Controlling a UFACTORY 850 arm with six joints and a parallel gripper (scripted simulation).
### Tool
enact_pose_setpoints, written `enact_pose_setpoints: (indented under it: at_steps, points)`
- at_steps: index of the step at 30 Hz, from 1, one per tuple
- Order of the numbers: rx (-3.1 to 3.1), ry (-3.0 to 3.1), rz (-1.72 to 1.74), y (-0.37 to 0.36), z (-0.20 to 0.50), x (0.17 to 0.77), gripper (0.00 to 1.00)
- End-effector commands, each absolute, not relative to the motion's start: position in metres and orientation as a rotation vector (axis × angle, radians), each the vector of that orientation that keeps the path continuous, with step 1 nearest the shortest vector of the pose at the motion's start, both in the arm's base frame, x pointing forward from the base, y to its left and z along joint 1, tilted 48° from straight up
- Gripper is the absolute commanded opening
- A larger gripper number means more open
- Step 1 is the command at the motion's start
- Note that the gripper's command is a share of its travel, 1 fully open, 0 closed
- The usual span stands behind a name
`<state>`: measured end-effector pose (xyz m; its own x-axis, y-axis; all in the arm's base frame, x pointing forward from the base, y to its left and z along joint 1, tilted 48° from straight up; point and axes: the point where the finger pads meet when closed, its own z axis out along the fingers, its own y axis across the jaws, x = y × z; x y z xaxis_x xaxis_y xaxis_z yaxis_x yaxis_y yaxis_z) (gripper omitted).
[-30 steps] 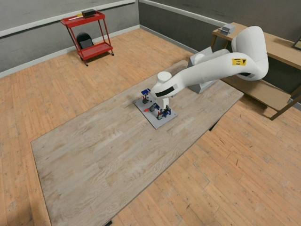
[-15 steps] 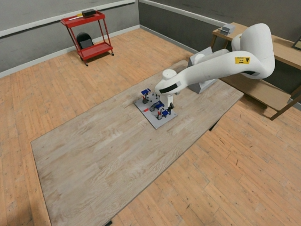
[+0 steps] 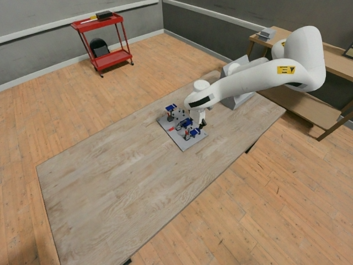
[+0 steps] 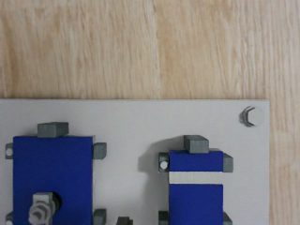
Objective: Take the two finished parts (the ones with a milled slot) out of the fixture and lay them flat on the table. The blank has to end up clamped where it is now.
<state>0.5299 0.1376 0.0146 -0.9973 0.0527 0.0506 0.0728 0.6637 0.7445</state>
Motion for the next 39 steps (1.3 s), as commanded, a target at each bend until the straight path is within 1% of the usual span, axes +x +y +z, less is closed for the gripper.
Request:
enact_pose_setpoints:
  at_steps: [1,39]
  points:
    - [-0.108,-2.844,-1.274,0.137,0.015,0.53,1.0]
    - [-0.108,-2.844,-1.274,0.174,-0.018,0.531,1.0]
